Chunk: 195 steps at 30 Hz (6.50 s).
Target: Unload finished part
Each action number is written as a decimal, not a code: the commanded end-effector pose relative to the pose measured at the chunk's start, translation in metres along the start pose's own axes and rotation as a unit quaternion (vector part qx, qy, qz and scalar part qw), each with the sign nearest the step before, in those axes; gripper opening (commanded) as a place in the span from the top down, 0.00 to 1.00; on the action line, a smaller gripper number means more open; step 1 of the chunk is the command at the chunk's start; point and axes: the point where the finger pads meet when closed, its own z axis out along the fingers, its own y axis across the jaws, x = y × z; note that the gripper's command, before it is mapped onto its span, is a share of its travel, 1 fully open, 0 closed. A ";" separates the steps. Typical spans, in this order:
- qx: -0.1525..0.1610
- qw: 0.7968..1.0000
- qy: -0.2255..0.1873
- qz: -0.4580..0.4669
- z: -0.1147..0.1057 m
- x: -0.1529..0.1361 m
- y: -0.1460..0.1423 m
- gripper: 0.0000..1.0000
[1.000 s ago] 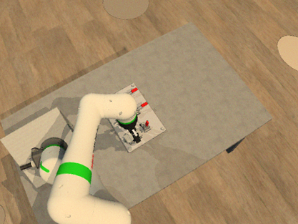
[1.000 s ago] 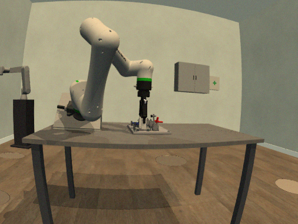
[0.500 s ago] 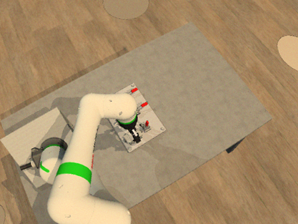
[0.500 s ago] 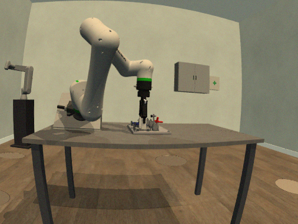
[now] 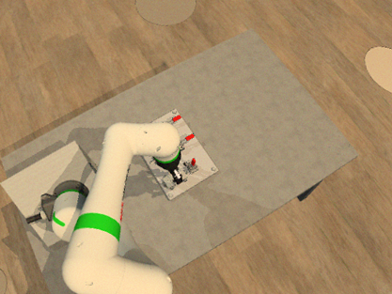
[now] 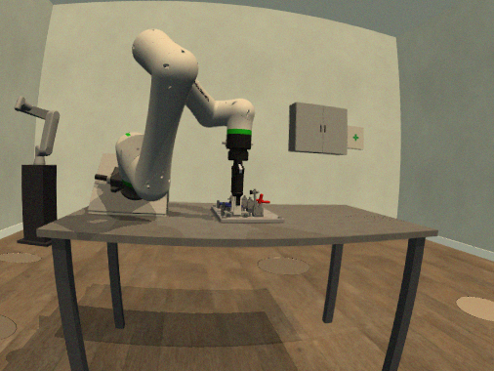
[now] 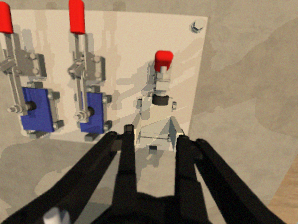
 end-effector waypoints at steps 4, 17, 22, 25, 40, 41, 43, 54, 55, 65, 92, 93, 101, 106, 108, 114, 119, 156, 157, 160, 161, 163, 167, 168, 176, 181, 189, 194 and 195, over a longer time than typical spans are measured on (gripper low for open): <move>0.000 1.000 0.000 0.000 0.000 0.000 0.000 1.00; 0.000 1.000 0.000 0.000 0.000 0.000 0.000 1.00; 0.000 1.000 0.000 0.000 0.000 0.000 0.000 1.00; 0.000 1.000 0.000 0.000 0.000 0.000 0.000 1.00; 0.000 1.000 0.000 0.000 0.000 0.000 0.000 1.00; 0.000 1.000 0.000 0.000 0.000 0.000 0.000 1.00; 0.000 1.000 0.000 0.000 0.000 0.000 0.000 1.00; 0.000 1.000 0.000 0.000 -0.005 0.000 0.000 1.00; 0.000 1.000 0.000 0.000 -0.005 0.000 0.000 1.00; 0.000 1.000 0.000 0.000 -0.015 0.000 0.000 1.00; 0.000 1.000 0.000 0.000 -0.035 0.000 0.000 1.00; 0.000 1.000 0.000 0.000 -0.035 0.000 0.000 1.00; 0.000 1.000 0.000 0.000 -0.036 0.000 0.000 1.00; 0.000 1.000 0.000 0.000 -0.036 0.000 0.000 1.00; 0.000 1.000 0.000 0.000 -0.037 -0.001 0.000 1.00; 0.000 1.000 0.000 0.000 -0.044 -0.002 0.000 1.00; 0.000 1.000 0.000 0.000 -0.055 -0.005 0.000 1.00; 0.000 1.000 0.000 0.000 -0.070 -0.008 0.000 1.00; 0.000 1.000 0.000 0.000 -0.070 -0.008 0.000 1.00; 0.000 1.000 0.000 0.000 -0.070 -0.008 0.000 1.00; 0.000 1.000 0.000 0.000 -0.070 -0.008 0.000 1.00; 0.000 1.000 0.000 0.000 -0.070 -0.008 0.000 1.00; 0.000 1.000 0.000 0.000 -0.070 -0.008 0.000 1.00; 0.000 1.000 0.000 0.000 -0.070 -0.008 0.000 1.00; 0.000 1.000 0.000 0.000 -0.070 -0.008 0.000 1.00; 0.000 1.000 0.000 0.000 -0.070 -0.008 0.000 1.00; 0.000 1.000 0.000 0.000 -0.070 -0.008 0.001 1.00; 0.000 1.000 0.000 0.000 -0.070 -0.008 0.002 1.00; 0.000 1.000 0.000 0.000 -0.070 -0.008 0.002 1.00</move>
